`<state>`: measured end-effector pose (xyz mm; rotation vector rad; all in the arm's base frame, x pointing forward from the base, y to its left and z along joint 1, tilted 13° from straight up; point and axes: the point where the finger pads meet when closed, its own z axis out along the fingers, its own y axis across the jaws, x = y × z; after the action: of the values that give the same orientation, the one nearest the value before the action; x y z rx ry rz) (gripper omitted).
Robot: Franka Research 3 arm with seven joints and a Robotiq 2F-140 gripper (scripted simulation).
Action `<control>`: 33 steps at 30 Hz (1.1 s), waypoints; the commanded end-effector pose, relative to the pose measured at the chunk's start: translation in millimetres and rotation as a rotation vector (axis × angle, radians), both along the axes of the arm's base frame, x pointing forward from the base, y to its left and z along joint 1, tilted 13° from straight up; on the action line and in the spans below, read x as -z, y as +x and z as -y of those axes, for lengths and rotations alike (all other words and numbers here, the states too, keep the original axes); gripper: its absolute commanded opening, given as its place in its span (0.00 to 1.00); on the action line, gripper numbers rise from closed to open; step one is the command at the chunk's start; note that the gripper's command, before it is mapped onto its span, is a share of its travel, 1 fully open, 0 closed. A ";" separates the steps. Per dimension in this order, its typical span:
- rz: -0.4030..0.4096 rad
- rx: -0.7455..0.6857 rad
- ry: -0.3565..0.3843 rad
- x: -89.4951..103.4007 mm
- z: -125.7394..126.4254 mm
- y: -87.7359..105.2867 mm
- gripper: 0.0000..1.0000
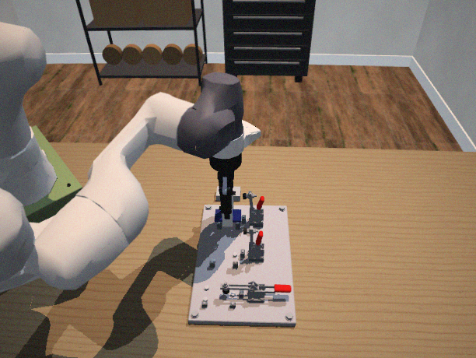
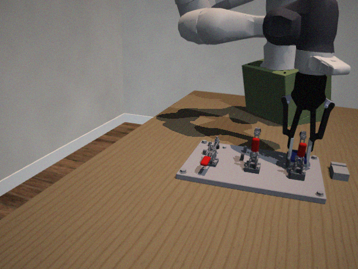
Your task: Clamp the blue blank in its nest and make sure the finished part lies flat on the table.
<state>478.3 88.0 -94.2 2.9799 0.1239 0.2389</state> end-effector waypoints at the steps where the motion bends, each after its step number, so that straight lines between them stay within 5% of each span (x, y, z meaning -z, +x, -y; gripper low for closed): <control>1: 0.002 -0.004 0.000 -0.2 0.3 0.8 0.00; 9: 0.002 -0.004 0.000 -0.2 0.3 0.8 0.00; 10: 0.002 -0.004 0.000 -0.2 0.3 0.8 0.58; 33: 0.002 -0.004 0.000 -0.2 0.3 0.8 0.58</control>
<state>478.4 88.3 -94.1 2.9809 0.1246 0.2397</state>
